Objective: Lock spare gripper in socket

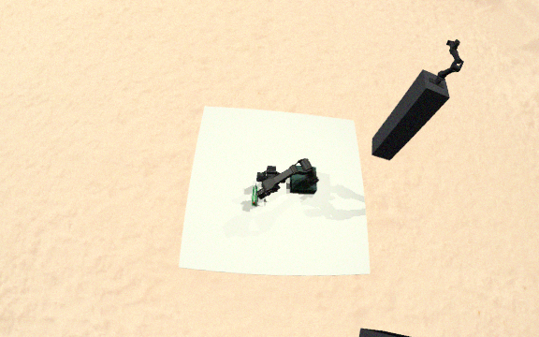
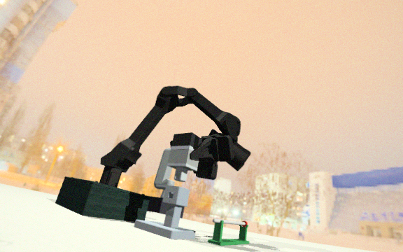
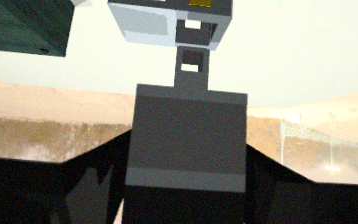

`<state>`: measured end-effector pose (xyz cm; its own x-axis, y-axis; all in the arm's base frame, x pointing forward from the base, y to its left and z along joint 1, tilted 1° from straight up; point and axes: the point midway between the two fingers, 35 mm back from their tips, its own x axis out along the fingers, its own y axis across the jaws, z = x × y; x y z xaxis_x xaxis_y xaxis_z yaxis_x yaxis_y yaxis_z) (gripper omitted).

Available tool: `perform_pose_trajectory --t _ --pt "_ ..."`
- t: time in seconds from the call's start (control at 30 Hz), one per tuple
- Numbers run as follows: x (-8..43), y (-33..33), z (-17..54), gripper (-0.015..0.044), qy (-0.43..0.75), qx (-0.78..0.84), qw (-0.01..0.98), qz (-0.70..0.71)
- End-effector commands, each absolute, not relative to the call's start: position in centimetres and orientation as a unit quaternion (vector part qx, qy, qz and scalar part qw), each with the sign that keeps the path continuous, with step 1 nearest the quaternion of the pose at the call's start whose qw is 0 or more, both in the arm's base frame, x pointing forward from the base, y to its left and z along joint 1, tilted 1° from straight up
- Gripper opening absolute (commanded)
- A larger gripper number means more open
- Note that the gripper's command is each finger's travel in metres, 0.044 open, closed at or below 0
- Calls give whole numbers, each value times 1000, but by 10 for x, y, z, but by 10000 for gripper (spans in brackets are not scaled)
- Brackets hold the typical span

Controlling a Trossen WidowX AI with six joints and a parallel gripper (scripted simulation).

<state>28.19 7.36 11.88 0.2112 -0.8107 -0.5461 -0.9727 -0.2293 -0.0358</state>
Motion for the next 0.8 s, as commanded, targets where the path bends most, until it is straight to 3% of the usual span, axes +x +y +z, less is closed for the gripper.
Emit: perform_pose_trajectory --t 0.0,0.77 --pt "283 73 114 0 590 -757 189 207" --pt "284 74 83 0 590 -757 189 207"
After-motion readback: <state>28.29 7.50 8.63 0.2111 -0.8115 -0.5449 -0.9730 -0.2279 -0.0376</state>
